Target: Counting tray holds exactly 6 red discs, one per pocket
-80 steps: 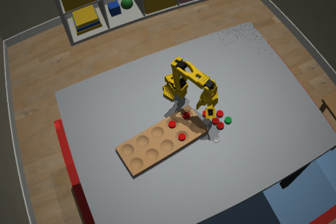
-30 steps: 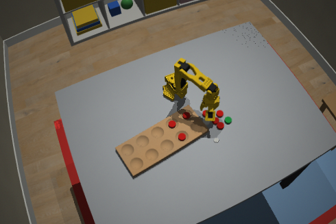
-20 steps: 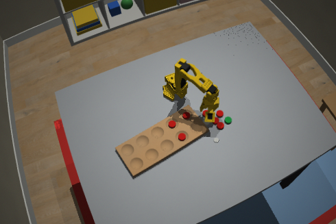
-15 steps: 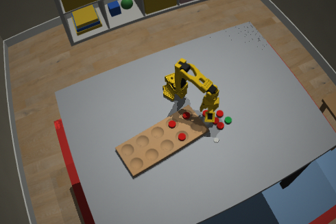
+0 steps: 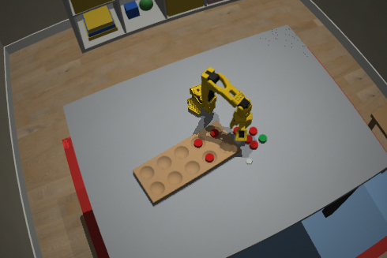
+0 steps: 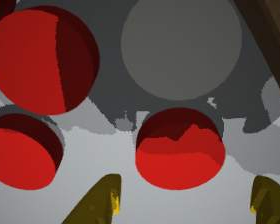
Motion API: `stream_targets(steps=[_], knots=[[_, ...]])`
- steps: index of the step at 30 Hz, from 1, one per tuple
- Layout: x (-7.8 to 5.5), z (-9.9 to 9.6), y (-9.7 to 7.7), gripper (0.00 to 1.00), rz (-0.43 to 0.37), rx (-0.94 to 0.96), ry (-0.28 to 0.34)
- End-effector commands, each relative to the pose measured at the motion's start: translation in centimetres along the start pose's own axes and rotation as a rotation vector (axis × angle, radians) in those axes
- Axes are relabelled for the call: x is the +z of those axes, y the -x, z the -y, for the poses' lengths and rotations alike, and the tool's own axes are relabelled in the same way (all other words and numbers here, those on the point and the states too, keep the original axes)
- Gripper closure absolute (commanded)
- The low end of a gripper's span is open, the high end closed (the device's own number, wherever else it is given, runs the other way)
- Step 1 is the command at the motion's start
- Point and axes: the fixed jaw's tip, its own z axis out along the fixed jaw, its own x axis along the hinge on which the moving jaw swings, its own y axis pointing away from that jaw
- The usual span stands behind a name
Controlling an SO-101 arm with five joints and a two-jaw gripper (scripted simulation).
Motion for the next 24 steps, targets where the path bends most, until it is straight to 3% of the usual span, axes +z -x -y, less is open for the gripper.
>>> stream_targets(steps=[1, 12, 24], knots=[[-0.8, -0.8, 0.4, 0.73, 0.031, -0.005, 0.052], [0.4, -0.8, 0.4, 0.73, 0.031, -0.005, 0.052], [0.5, -0.8, 0.4, 0.74, 0.031, -0.005, 0.052]])
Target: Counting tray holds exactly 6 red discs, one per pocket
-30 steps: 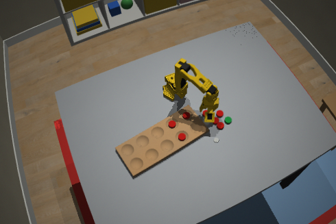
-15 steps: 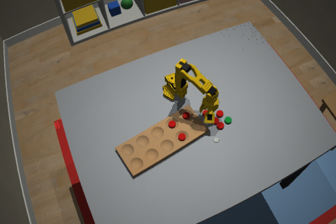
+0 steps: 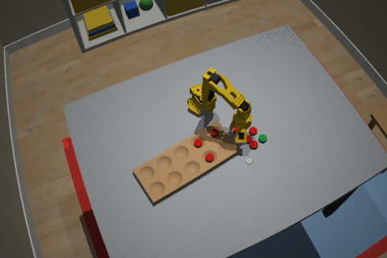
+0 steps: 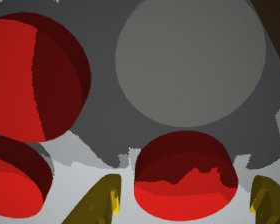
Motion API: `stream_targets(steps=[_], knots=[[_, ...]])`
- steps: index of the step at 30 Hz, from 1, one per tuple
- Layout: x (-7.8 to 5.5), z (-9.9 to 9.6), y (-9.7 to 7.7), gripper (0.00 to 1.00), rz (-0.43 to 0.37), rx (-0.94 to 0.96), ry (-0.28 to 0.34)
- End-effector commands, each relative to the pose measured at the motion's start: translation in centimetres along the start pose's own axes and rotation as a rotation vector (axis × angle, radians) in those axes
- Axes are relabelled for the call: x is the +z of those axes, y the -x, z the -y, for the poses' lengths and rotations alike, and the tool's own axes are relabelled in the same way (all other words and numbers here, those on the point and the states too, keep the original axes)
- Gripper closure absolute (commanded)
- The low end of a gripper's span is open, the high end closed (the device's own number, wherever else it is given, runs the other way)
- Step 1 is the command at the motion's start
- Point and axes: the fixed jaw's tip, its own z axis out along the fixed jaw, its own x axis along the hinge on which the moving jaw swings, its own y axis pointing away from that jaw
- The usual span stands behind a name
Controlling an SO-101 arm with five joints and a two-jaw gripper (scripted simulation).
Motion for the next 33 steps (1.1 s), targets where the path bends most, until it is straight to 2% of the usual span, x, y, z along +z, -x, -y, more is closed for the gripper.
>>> stream_targets(steps=[1, 6, 16, 23, 33], knots=[[-0.84, -0.81, 0.39, 0.74, 0.03, -0.005, 0.051], [-0.84, -0.81, 0.39, 0.77, 0.03, -0.005, 0.051], [-0.84, -0.81, 0.39, 0.92, 0.03, -0.005, 0.051], [-0.84, -0.81, 0.39, 0.98, 0.03, -0.005, 0.051], [-0.84, -0.81, 0.39, 1.0, 0.03, -0.005, 0.051]])
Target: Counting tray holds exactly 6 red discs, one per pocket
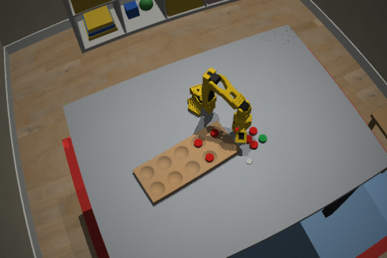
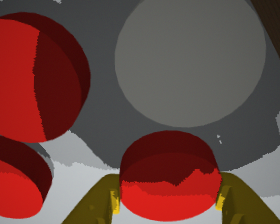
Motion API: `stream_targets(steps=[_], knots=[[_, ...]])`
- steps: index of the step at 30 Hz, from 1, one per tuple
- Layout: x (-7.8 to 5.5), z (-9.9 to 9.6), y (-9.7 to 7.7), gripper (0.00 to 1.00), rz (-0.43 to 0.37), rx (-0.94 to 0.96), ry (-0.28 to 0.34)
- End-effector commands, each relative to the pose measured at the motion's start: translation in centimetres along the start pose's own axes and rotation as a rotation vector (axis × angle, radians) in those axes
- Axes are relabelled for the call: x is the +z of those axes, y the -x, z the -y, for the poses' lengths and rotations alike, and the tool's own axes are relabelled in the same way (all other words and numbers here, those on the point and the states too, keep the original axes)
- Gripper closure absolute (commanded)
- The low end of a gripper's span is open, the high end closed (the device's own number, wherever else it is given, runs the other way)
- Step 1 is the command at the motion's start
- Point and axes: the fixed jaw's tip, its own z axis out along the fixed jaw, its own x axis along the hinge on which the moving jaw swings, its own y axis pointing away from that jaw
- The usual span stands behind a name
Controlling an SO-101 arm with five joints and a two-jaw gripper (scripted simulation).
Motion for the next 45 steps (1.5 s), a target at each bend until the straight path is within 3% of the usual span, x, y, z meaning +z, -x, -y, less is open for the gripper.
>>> stream_targets(steps=[1, 22, 34, 45], knots=[[-0.9, -0.8, 0.4, 1.0, 0.03, -0.005, 0.051], [-1.0, -0.8, 0.4, 1.0, 0.03, -0.005, 0.051], [-3.0, -0.5, 0.4, 1.0, 0.031, -0.005, 0.051], [-4.0, -0.3, 0.3, 1.0, 0.031, -0.005, 0.05]])
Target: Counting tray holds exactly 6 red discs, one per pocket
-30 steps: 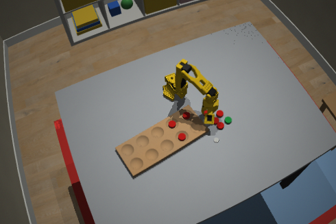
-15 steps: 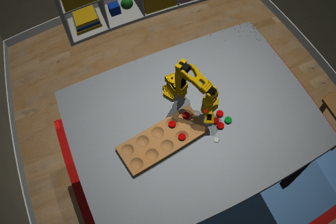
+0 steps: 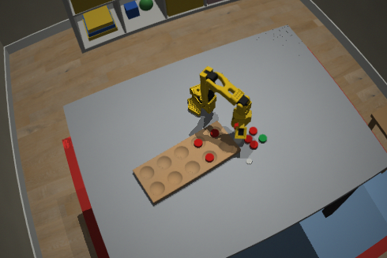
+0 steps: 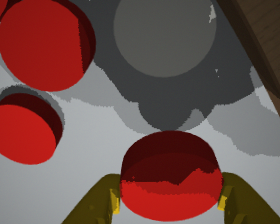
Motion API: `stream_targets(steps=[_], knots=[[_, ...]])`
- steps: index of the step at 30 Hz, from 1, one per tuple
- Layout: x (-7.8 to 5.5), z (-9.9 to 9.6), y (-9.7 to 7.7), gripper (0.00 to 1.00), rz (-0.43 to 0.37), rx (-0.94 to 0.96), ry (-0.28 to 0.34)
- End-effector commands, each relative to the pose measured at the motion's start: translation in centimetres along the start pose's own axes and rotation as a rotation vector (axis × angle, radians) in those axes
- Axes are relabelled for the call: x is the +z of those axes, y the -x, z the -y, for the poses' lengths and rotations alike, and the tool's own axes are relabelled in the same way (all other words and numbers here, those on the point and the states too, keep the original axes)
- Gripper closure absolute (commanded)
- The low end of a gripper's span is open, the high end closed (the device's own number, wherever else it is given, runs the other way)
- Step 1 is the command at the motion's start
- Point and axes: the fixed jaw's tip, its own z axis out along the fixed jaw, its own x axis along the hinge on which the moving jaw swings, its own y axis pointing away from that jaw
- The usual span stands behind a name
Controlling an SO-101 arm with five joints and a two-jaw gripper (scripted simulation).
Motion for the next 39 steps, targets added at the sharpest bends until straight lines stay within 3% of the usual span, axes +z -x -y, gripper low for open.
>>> stream_targets(steps=[1, 28, 39], knots=[[-1.4, -0.6, 0.5, 1.0, 0.036, 0.0, 0.058], [-1.7, -0.6, 0.8, 1.0, 0.041, 0.008, 0.065], [-1.8, -0.2, 2.4, 1.0, 0.043, 0.082, 0.064]])
